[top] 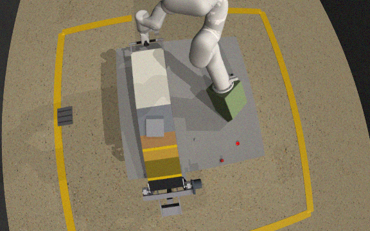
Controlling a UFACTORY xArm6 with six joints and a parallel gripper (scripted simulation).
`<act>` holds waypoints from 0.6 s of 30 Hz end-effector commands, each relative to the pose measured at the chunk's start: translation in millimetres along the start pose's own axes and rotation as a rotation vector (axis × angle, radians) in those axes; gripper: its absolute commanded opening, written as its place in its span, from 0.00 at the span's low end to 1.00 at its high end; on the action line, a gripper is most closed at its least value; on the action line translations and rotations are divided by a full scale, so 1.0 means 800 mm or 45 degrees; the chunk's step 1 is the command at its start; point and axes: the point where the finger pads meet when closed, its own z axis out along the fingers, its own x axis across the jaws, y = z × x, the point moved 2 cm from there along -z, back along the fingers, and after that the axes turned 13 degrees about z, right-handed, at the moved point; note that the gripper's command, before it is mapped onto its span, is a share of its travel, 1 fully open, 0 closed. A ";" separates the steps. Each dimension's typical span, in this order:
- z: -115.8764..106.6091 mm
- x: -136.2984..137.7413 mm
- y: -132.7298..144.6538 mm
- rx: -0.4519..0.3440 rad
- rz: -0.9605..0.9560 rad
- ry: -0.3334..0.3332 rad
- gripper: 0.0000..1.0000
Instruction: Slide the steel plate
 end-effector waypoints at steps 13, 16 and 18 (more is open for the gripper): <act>-0.025 0.002 0.001 -0.004 0.000 -0.002 0.00; -0.025 0.003 0.001 -0.004 0.000 -0.002 0.00; -0.027 0.003 0.001 -0.004 0.000 -0.002 0.00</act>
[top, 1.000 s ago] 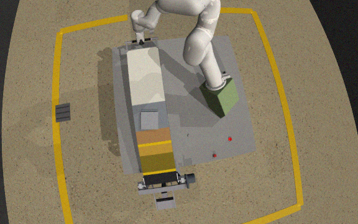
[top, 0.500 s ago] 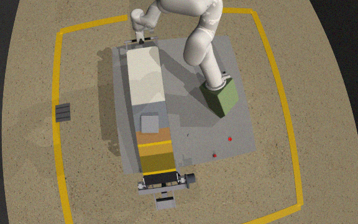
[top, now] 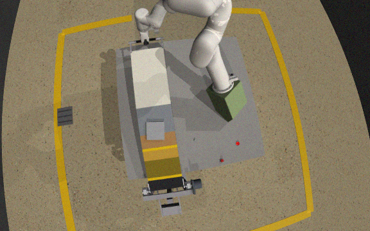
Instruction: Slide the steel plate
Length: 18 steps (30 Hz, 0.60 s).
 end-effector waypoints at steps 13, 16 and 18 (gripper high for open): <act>-0.033 0.005 0.000 -0.005 0.001 -0.002 0.00; -0.034 0.005 0.000 -0.005 0.001 -0.002 0.00; -0.034 0.005 0.000 -0.005 0.001 -0.002 0.00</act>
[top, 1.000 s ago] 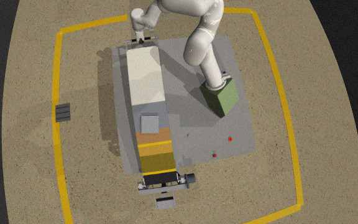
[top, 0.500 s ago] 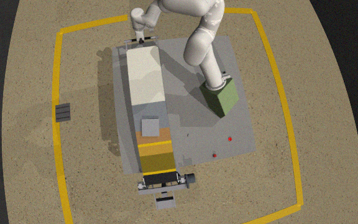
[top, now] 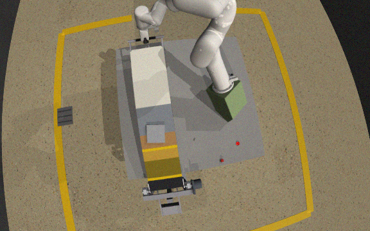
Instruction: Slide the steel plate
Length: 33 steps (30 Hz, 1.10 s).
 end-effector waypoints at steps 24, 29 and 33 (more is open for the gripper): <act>-0.024 0.004 0.000 -0.004 0.001 -0.002 0.00; -0.027 0.004 0.000 -0.004 0.001 -0.002 0.00; -0.031 0.005 0.000 -0.004 0.001 -0.002 0.00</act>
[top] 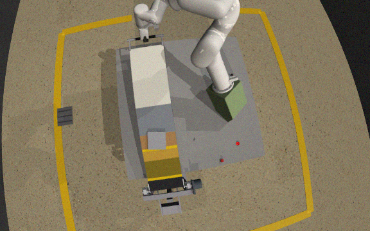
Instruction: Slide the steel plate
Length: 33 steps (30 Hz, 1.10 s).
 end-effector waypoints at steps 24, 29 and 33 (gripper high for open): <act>-0.004 -0.001 0.002 -0.005 0.001 -0.002 0.00; 0.003 -0.002 0.002 -0.005 0.001 -0.002 0.00; -0.002 -0.001 0.001 -0.005 0.001 -0.002 0.00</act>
